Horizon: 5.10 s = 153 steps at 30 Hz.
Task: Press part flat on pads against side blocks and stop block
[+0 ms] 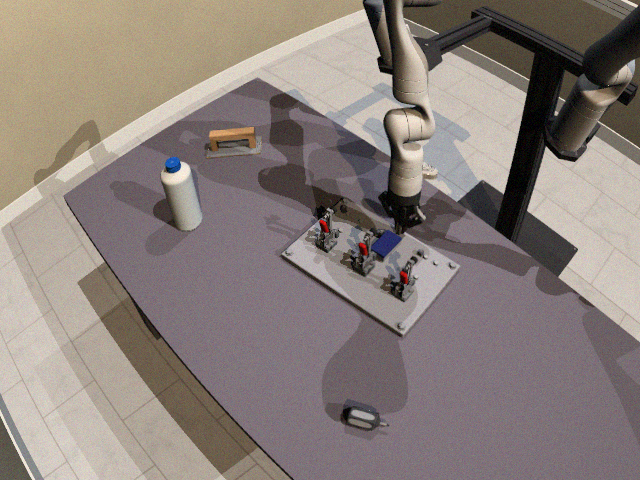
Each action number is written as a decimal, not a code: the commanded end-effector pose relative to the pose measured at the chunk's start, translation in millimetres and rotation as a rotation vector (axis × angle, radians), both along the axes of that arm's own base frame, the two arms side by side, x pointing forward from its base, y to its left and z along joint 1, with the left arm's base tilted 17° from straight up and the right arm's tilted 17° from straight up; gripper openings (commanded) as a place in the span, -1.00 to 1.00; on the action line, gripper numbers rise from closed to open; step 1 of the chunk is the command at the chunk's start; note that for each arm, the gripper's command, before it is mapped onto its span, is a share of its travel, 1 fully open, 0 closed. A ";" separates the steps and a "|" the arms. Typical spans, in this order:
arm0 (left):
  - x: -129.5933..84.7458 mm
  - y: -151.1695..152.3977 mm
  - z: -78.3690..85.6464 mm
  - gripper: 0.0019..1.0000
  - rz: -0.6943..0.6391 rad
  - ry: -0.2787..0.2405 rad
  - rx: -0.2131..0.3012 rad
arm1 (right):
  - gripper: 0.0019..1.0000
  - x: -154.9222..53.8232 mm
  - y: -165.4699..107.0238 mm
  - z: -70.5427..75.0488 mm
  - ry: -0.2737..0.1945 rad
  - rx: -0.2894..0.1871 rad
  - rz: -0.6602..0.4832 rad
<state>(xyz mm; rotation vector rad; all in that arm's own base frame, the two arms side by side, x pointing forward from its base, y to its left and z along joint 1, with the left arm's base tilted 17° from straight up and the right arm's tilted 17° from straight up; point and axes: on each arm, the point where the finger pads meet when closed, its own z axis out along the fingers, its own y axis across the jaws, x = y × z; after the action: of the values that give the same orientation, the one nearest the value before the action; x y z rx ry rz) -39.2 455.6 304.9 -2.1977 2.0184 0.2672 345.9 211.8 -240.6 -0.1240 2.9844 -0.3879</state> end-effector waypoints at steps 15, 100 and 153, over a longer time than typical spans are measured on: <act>-0.3 0.2 0.9 1.00 0.000 0.000 0.002 | -0.80 -4.8 1.5 4.0 -0.001 0.002 0.000; -0.3 0.2 0.9 1.00 0.000 0.000 0.002 | -0.80 -9.8 10.4 38.3 -0.001 0.002 0.000; -0.3 0.2 0.9 1.00 0.000 0.000 0.002 | -0.80 51.3 65.8 33.1 -0.001 0.002 0.001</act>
<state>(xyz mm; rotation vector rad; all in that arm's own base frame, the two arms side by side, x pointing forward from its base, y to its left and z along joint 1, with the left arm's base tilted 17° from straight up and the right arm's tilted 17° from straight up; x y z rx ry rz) -39.2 455.6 304.9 -2.1977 2.0184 0.2672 396.6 276.4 -208.3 -0.1239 2.9843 -0.3877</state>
